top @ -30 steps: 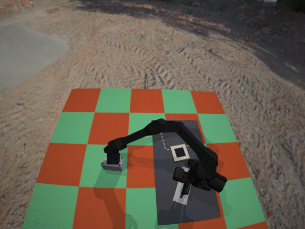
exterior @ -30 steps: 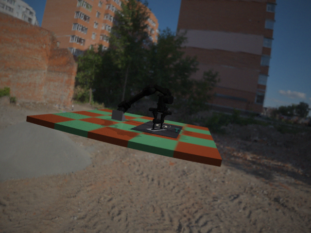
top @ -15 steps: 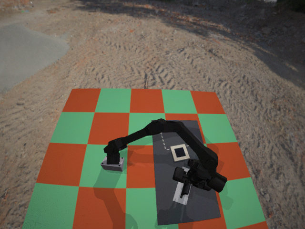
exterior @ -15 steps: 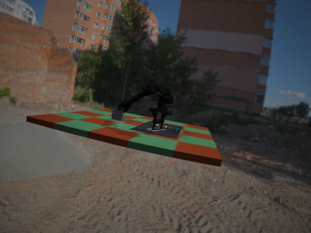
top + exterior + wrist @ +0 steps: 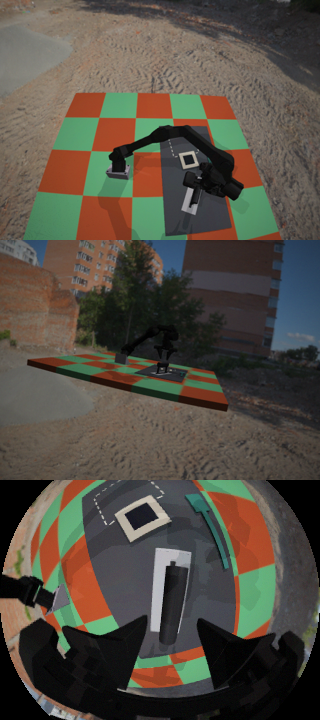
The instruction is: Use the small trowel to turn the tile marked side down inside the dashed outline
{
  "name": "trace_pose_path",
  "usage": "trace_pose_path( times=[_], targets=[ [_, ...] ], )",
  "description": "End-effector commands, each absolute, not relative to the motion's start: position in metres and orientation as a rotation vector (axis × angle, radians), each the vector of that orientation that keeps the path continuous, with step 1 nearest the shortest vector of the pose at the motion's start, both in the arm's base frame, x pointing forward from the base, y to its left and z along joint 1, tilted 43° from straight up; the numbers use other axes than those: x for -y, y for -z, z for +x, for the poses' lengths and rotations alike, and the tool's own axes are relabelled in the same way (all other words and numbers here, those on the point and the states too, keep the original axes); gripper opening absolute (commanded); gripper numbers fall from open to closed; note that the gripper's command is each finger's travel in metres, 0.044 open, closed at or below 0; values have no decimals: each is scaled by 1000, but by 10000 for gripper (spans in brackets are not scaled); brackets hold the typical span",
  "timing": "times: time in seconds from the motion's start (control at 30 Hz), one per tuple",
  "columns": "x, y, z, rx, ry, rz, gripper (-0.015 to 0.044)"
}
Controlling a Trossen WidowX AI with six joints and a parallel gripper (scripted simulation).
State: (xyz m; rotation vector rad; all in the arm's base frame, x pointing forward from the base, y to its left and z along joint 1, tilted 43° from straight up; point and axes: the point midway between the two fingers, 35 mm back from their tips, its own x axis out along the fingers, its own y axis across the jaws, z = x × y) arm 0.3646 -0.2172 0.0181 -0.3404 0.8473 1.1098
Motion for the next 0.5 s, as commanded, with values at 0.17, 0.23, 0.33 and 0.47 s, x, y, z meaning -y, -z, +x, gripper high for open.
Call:
trace_pose_path(
  times=[0.17,0.23,0.33,0.47],
  targets=[
    [225,-23,364,-893,-1048,-290,300],
    [225,-21,365,-927,-1000,-246,300],
    [226,-18,366,-973,-926,-178,300],
    [226,-15,368,-1027,-824,-86,300]
  ],
)
